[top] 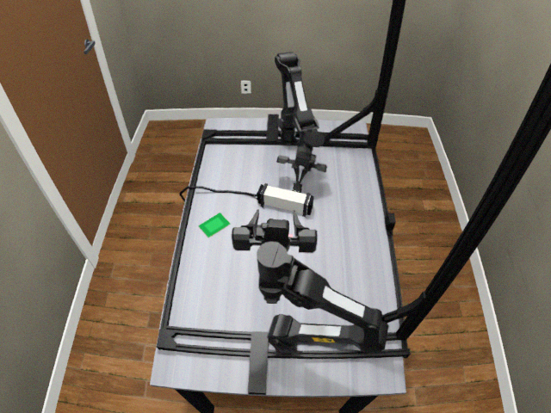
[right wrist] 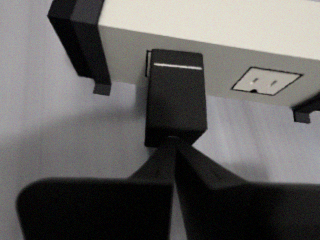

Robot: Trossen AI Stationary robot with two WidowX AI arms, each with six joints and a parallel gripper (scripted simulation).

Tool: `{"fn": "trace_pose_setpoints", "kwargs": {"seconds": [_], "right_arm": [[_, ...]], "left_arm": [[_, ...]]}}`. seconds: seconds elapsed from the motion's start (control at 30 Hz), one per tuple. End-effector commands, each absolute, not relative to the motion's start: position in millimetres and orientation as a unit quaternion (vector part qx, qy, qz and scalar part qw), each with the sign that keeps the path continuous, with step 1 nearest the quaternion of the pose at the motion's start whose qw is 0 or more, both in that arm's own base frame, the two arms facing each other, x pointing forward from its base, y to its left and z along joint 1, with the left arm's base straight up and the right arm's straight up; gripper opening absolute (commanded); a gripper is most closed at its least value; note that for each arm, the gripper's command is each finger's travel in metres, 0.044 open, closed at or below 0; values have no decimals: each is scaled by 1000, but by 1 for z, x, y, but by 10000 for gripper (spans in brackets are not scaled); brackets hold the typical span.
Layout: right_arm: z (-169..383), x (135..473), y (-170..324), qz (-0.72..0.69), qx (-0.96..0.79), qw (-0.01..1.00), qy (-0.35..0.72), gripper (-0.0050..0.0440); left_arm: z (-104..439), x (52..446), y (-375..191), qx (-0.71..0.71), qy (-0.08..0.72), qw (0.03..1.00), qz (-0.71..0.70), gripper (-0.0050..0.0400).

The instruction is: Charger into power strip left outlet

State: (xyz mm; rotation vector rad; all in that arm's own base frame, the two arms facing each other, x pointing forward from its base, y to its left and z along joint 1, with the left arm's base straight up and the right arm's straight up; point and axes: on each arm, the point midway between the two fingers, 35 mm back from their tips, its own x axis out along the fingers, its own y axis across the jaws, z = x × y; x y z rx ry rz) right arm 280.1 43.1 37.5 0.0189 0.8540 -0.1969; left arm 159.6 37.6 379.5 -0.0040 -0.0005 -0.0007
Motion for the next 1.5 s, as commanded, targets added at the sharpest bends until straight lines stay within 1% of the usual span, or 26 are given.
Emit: {"fn": "trace_pose_setpoints", "kwargs": {"seconds": [0.0, 1.47], "right_arm": [[85, 321, 38, -118, 41, 935, 333, -50], [82, 324, 37, -118, 41, 935, 333, -50]], "left_arm": [[382, 160, 37, 1, -1, 1000, 0, 400], [382, 160, 37, 1, -1, 1000, 0, 400]]}}
